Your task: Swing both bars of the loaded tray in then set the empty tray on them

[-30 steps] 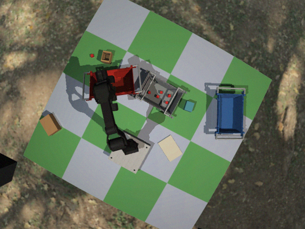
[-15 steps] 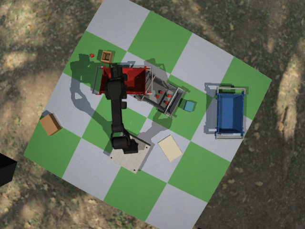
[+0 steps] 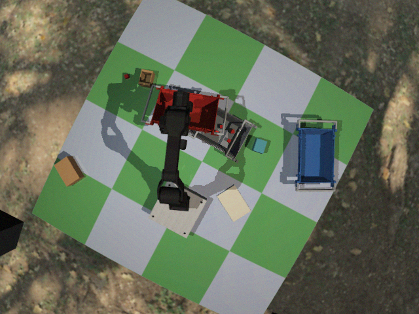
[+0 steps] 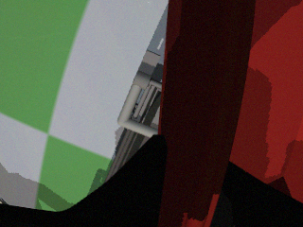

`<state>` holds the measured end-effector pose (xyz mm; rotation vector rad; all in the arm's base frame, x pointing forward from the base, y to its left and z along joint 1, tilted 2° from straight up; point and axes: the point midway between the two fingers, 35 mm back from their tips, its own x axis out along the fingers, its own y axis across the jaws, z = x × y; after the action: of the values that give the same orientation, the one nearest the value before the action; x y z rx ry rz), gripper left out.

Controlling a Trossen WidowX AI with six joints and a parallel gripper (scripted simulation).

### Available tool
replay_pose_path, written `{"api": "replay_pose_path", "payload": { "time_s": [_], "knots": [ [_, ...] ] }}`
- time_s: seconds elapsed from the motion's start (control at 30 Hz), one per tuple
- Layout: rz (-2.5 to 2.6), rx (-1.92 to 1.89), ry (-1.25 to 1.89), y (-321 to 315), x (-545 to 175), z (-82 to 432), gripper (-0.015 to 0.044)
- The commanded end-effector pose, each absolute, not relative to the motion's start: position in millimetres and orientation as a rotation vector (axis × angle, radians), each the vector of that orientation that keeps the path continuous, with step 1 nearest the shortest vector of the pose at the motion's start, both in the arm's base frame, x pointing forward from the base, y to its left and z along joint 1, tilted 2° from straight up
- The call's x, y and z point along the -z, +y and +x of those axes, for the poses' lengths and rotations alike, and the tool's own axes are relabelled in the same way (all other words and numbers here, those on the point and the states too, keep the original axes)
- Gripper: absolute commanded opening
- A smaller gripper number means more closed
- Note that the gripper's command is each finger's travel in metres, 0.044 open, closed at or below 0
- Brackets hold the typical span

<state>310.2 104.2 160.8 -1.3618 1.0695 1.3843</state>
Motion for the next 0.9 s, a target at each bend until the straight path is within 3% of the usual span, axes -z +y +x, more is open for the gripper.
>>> {"api": "replay_pose_path", "payload": {
  "time_s": [0.0,0.87],
  "knots": [
    [-1.342,-1.347,1.073,89,-165,317,0.0000],
    [-1.159,-1.164,1.204,-12,-162,330,0.0000]
  ]
}}
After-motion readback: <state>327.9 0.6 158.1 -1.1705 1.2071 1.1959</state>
